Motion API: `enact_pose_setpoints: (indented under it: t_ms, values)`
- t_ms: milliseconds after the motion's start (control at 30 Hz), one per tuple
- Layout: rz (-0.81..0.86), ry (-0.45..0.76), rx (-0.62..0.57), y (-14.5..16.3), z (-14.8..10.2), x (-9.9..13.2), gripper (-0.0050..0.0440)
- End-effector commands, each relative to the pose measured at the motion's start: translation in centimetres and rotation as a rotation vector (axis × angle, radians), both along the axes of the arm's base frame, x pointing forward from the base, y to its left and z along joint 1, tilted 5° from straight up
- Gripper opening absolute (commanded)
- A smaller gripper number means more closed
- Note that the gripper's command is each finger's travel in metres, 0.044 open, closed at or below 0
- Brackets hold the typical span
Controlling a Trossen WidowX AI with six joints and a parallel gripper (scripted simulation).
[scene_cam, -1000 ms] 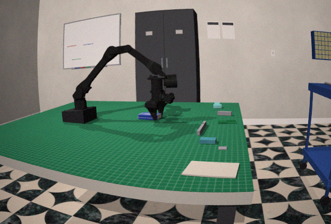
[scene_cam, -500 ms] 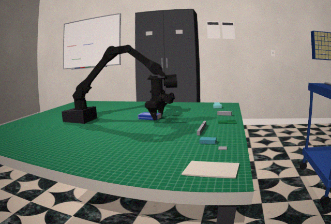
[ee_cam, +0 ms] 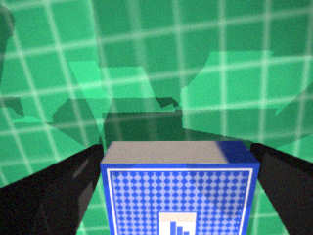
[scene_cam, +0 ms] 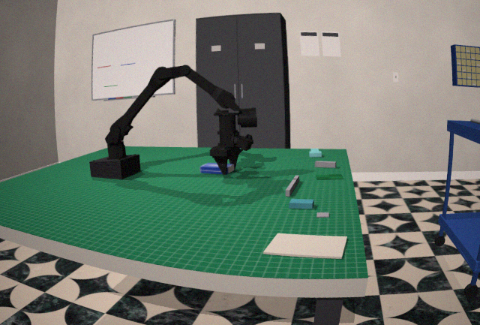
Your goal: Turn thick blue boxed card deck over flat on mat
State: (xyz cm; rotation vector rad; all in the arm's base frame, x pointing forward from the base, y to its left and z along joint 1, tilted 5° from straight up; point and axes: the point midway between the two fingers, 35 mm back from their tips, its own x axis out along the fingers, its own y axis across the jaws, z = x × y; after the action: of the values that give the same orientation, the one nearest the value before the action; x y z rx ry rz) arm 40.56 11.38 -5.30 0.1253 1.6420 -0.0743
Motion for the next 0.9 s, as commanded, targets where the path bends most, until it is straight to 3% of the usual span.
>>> enact_pose_setpoints:
  t_ms: [0,67,100,867]
  values:
    - [-0.004,0.001,0.0,0.09,-0.06,-0.09,0.0417]
    - [-0.004,0.001,0.0,0.09,-0.06,-0.09,0.0417]
    - [-0.004,0.001,0.0,0.09,-0.06,-0.09,0.0369]
    - [-0.004,0.001,0.0,0.09,-0.06,-0.09,0.0369]
